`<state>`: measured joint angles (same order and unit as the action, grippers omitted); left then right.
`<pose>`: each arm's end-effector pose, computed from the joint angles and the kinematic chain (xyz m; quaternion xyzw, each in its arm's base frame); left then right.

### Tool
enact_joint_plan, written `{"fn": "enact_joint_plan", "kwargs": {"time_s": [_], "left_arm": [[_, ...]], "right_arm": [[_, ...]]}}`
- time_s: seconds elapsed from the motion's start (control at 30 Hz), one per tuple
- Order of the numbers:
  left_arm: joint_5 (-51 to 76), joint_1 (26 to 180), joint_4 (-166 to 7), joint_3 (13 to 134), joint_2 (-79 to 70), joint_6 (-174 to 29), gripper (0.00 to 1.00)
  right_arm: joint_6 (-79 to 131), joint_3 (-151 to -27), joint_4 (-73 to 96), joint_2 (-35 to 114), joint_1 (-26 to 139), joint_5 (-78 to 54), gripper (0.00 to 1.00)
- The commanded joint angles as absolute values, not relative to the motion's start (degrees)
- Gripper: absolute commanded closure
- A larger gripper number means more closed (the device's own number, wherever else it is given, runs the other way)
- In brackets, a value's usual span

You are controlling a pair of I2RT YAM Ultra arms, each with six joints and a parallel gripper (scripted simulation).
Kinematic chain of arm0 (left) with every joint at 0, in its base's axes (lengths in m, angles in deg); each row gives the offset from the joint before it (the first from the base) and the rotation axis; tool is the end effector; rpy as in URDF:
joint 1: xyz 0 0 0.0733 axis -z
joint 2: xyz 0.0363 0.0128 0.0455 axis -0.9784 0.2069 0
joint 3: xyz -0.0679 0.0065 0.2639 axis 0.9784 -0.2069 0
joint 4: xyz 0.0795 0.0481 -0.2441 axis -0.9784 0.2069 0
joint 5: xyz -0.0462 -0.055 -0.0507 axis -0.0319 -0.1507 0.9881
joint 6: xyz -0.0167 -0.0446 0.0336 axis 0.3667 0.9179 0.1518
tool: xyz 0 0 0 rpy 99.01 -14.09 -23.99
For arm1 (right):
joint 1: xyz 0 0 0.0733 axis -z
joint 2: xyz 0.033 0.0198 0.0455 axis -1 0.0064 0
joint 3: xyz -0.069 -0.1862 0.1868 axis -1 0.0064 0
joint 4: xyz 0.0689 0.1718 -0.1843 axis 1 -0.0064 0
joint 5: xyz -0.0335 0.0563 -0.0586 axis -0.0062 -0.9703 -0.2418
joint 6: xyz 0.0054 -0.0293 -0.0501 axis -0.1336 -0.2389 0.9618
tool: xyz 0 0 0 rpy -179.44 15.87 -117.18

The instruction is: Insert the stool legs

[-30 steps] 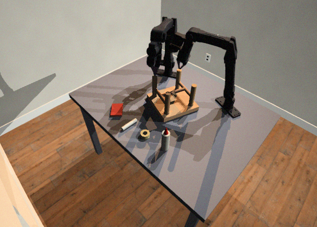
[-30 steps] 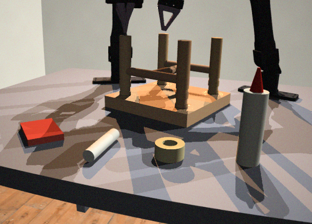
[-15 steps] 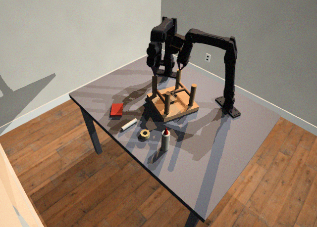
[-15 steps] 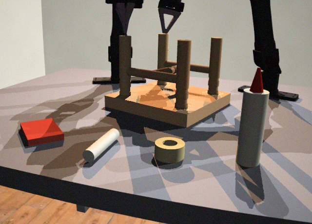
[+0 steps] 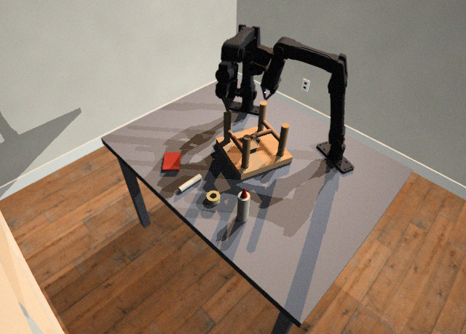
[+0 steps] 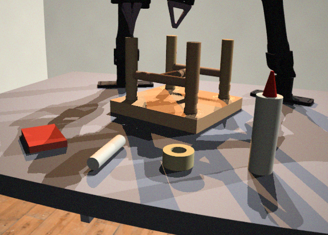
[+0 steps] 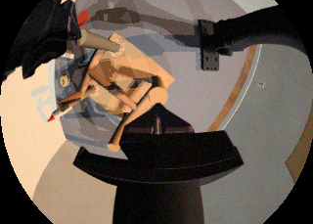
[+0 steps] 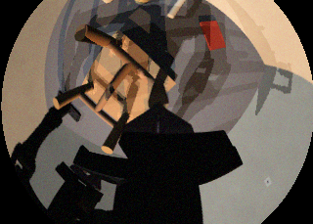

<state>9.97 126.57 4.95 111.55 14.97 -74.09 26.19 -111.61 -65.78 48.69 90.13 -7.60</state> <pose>0.2234 -0.2514 0.3563 0.4081 0.9083 -0.0397 0.0824 0.3011 -0.0017 0.3415 0.0023 0.9953 -0.0005 0.0970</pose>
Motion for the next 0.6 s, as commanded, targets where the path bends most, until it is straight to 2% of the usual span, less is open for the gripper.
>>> {"fn": "enact_joint_plan", "kwargs": {"time_s": [0.0,0.13,0.57], "left_arm": [[10.1,126.4,7.3,117.4,15.4,-74.4,1.0],[10.1,126.3,7.5,117.3,10.4,-74.2,1.0],[10.1,126.4,8.0,118.0,12.4,-74.3,1.0]], "right_arm": [[25.9,-112.5,-65.8,48.3,89.8,-8.0,1.0],[25.9,-112.5,-65.8,48.3,89.8,-8.0,1.0],[25.9,-114.8,-68.5,48.4,89.8,-8.0,1.0]]}}
